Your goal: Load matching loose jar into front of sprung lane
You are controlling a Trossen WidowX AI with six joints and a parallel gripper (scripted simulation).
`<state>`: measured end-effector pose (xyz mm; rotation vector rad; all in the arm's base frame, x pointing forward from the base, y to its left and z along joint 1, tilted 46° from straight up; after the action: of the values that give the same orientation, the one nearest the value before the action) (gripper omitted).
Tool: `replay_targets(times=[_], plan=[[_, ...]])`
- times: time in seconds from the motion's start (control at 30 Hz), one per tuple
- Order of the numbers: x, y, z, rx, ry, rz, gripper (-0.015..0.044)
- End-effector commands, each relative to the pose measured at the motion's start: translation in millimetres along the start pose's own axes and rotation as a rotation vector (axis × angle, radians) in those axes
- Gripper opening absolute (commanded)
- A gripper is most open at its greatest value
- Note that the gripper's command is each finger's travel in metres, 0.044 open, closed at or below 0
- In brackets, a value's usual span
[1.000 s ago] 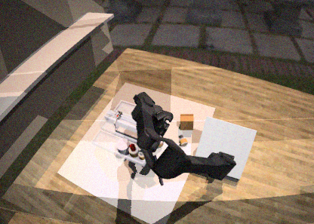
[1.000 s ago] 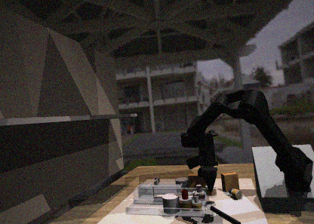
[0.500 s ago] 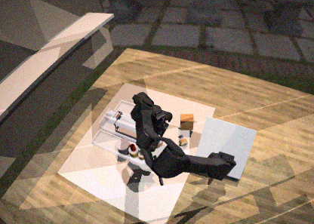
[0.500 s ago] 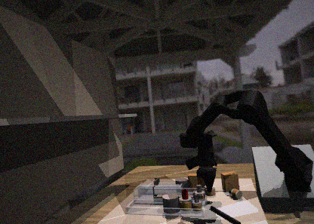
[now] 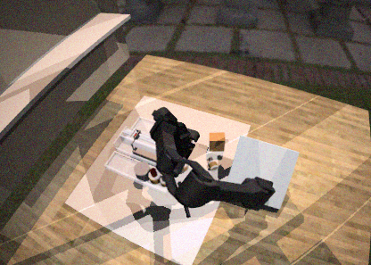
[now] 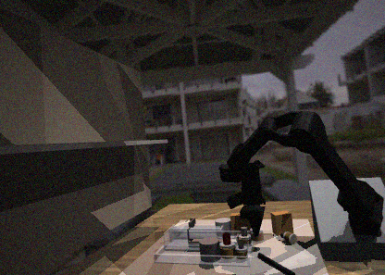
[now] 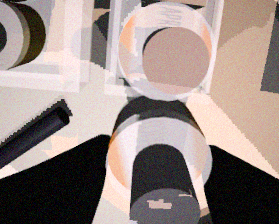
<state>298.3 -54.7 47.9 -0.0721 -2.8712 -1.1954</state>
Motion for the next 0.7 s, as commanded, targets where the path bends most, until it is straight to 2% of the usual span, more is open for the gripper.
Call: replay_targets(times=[0.0,0.67], plan=[[-4.7,0.5,-1.6,0.0,-0.012,-0.006,0.0],[-11.8,1.1,-1.7,0.0,-0.012,-0.006,0.0]])
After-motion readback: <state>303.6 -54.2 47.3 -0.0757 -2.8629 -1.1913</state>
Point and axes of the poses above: the point midway between the two fingers, 35 mm back from their tips, its own z axis out along the fingers, its own y axis across the jaws, x = y × z, the point moved 7 cm from there along -z, back along the fingers, and after that the axes turned 4 degrees about z, right-handed, at the moved point
